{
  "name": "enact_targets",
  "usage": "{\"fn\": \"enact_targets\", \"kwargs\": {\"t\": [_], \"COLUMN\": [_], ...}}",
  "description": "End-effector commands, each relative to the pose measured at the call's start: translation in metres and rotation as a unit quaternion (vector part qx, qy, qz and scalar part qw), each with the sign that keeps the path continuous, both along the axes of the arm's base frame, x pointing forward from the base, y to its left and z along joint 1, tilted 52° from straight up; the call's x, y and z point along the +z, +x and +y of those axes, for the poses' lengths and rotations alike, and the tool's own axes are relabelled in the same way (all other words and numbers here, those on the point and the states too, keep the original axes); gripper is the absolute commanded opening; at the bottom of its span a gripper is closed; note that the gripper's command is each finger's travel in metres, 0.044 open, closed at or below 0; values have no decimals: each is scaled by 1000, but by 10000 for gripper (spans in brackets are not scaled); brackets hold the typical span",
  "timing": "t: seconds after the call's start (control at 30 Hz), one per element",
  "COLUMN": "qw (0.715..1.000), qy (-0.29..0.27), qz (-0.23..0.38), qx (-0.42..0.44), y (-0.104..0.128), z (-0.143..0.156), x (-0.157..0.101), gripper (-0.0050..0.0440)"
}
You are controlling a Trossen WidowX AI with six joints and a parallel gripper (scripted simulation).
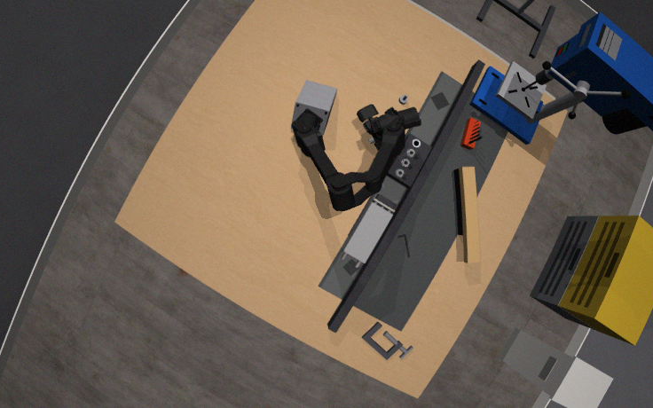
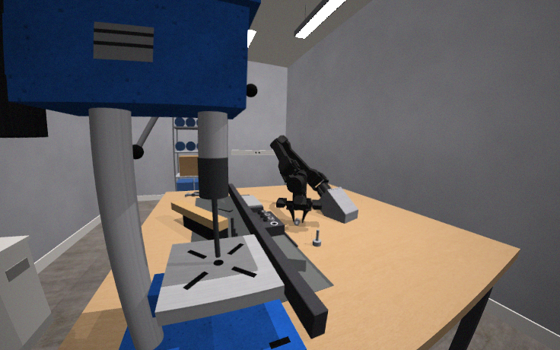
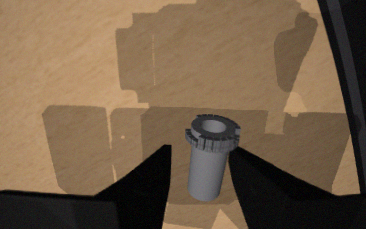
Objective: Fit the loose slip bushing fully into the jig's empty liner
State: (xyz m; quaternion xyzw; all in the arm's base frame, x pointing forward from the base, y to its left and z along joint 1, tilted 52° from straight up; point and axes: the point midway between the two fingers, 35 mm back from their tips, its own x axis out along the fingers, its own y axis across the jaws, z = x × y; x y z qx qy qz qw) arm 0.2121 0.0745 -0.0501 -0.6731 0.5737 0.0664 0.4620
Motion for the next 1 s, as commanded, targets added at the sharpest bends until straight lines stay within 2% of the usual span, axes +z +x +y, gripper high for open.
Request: {"fn": "enact_targets", "kwargs": {"t": [0.0, 0.33, 0.43, 0.5, 0.77, 0.83, 0.87, 0.97], "qw": [1000, 1000, 1000, 999, 999, 999, 1000, 1000], "qy": [6, 11, 18, 45, 35, 35, 15, 16], "qz": [-5, -8, -8, -22, -14, -14, -4, -7], "qx": [1, 0, 1, 2, 1, 1, 1, 0], "y": [2, 4, -1, -5, -24, -24, -30, -38], "z": [3, 8, 29, 60, 84, 84, 81, 92], "x": [2, 3, 17, 29, 55, 55, 63, 78], "gripper": [175, 175, 175, 175, 175, 175, 175, 175]}}
